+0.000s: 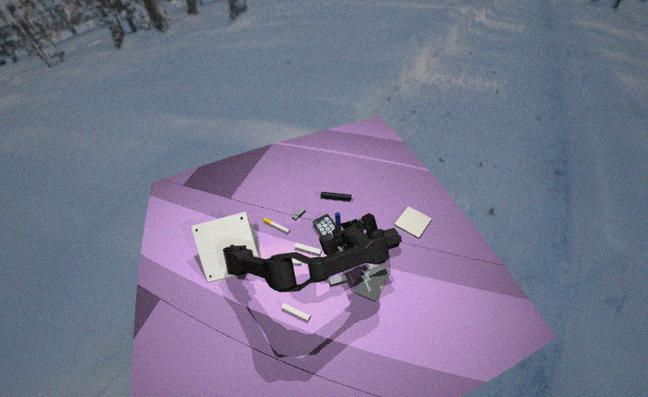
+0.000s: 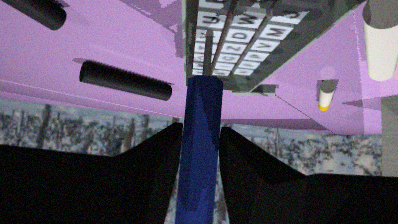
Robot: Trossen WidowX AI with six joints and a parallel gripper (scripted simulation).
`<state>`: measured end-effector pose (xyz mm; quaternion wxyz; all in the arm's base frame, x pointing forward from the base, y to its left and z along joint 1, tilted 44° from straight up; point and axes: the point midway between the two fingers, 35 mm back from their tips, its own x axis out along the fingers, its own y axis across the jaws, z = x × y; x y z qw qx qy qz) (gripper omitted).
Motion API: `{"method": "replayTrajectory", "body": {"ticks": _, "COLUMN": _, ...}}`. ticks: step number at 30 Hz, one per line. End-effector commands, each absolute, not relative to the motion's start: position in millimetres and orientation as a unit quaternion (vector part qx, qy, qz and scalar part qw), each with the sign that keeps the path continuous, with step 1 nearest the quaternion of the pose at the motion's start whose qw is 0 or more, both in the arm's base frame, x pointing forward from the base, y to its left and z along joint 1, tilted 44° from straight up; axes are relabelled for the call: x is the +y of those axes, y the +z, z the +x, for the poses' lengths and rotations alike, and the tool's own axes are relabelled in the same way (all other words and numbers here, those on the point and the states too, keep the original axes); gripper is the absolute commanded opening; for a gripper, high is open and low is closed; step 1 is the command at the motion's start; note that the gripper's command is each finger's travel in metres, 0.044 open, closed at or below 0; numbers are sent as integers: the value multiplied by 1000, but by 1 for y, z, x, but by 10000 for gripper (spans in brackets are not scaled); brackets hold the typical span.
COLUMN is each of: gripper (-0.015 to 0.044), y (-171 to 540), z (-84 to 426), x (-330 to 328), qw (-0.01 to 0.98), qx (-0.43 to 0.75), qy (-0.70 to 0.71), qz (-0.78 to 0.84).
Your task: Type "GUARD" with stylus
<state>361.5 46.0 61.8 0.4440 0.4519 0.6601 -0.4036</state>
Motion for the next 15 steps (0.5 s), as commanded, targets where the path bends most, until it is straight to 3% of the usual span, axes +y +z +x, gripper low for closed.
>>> {"method": "replayTrajectory", "body": {"ticks": 1, "gripper": 81, "y": 60, "z": 361, "x": 45, "qw": 446, "qx": 661, "qy": -403, "qz": 449}}
{"method": "replayTrajectory", "body": {"ticks": 15, "gripper": 81, "y": 56, "z": 362, "x": 41, "qw": 446, "qx": 661, "qy": -403, "qz": 449}}
